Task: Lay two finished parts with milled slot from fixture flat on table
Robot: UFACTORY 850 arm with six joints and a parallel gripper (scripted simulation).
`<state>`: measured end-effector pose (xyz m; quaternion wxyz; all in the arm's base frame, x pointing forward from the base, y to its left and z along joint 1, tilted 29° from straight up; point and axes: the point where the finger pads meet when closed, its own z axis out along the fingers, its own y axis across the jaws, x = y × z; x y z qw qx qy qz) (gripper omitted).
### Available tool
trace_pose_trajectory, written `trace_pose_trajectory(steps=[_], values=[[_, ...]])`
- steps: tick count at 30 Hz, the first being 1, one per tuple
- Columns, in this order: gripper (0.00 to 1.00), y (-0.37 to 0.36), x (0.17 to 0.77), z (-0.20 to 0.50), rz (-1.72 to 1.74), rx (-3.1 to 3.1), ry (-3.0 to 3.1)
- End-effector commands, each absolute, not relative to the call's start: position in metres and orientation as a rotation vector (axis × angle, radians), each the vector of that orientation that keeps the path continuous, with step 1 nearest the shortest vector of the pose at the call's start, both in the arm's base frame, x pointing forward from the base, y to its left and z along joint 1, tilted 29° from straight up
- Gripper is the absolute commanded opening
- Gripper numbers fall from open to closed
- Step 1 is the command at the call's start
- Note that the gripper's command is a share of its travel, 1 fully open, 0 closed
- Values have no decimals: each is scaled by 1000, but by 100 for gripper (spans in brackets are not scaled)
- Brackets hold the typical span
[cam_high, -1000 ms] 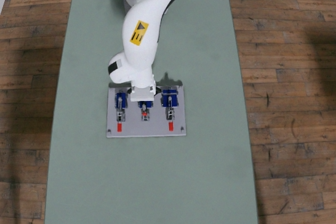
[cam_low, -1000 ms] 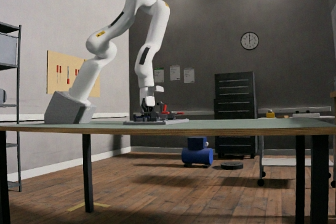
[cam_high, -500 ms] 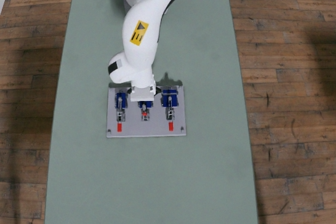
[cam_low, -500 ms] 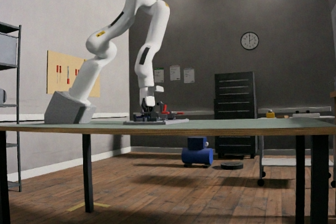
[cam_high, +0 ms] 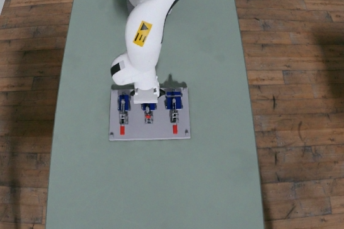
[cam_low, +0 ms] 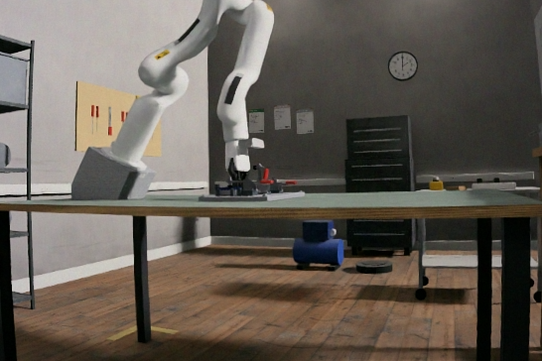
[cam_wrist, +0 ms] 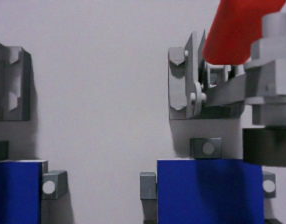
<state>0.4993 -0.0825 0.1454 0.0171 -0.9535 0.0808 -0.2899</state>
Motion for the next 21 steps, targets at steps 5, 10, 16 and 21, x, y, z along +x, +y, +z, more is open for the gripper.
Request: trace_pose_trajectory(steps=[5,10,16,21], values=[[0,-83,500,146,-903,-2963,251],[0,-83,499,147,-903,-2963,251],[0,-83,497,151,-903,-2963,251],[0,-83,496,153,-903,-2963,251]])
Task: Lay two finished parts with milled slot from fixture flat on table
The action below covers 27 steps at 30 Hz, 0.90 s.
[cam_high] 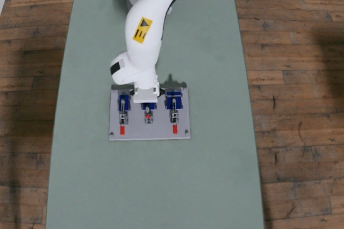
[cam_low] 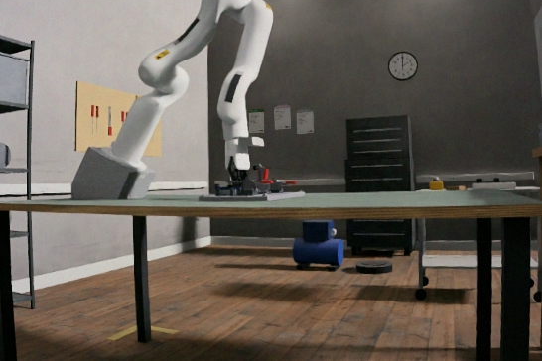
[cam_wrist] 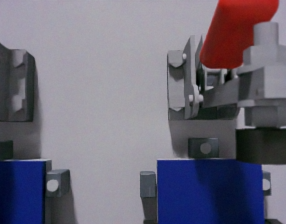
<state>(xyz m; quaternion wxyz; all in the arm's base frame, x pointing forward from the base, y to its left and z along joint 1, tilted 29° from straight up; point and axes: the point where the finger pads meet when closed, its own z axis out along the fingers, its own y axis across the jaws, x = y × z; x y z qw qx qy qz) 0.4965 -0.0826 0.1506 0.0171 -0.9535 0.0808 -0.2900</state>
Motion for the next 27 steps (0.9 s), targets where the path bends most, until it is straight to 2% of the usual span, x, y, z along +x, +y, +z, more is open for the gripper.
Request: trace_pose_trajectory(steps=[1,27], values=[[0,-83,496,153,-903,-2963,251],[0,-83,484,174,-903,-2963,251]])
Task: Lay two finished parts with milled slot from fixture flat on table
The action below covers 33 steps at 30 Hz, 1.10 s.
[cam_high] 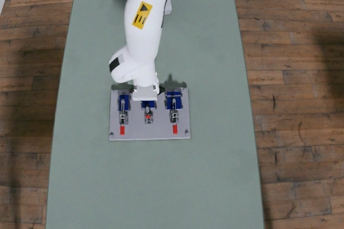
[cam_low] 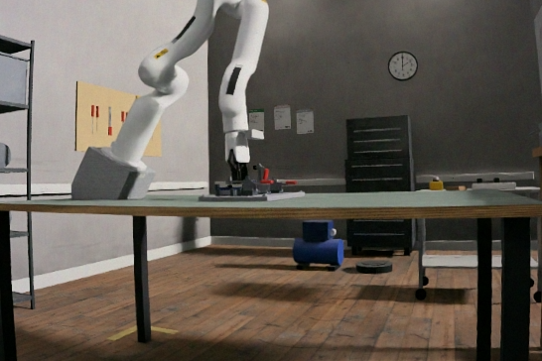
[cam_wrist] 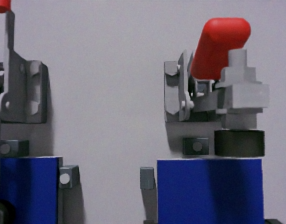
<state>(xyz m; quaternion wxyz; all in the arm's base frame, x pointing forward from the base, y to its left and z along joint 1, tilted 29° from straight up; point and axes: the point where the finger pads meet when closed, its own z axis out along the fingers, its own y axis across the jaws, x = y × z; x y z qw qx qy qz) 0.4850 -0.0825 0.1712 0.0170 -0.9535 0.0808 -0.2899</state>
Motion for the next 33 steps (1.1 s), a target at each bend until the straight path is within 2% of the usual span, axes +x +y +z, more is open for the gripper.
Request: trace_pose_trajectory(steps=[1,33], values=[[0,-83,484,175,-903,-2963,251],[0,-82,471,190,-903,-2963,251]])
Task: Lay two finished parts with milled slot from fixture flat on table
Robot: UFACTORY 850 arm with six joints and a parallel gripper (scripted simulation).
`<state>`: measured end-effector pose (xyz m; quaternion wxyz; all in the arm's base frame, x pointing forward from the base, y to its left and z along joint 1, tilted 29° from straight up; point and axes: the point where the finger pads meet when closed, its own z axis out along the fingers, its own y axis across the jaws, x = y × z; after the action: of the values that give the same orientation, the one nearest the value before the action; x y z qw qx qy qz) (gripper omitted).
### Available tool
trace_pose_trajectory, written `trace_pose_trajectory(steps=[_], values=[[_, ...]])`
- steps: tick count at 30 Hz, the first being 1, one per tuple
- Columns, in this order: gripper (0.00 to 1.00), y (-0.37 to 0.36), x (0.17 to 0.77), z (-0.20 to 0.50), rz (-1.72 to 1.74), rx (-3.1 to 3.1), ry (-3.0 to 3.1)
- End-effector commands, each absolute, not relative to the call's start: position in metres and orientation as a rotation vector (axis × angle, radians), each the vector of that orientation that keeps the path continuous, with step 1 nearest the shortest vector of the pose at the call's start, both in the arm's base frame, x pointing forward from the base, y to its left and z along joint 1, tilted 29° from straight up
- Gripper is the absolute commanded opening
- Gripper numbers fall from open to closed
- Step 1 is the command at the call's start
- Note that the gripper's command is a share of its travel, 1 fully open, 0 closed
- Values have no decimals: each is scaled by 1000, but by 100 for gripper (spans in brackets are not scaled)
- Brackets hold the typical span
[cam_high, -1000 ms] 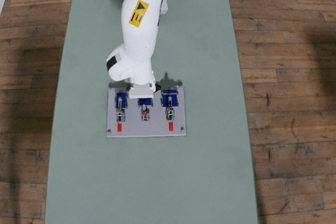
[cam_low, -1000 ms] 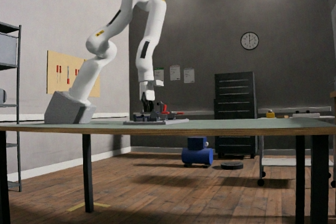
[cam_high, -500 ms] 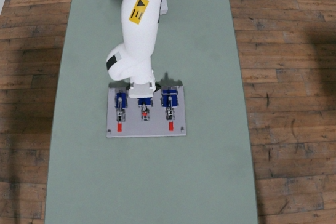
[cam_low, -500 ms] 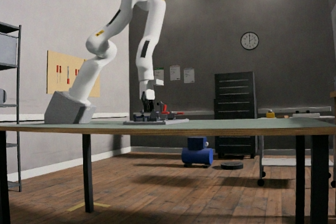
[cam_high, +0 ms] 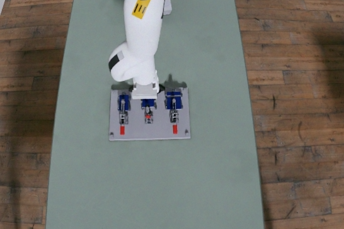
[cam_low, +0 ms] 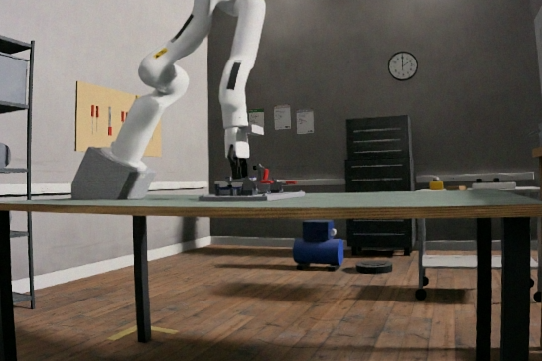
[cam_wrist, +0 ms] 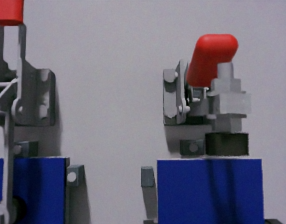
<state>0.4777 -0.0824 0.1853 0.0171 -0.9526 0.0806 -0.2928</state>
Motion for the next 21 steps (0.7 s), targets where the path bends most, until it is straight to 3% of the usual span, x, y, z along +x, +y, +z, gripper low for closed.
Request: trace_pose_trajectory(steps=[1,21], values=[[0,-82,470,192,-903,-2963,251],[0,-81,459,203,-903,-2963,251]])
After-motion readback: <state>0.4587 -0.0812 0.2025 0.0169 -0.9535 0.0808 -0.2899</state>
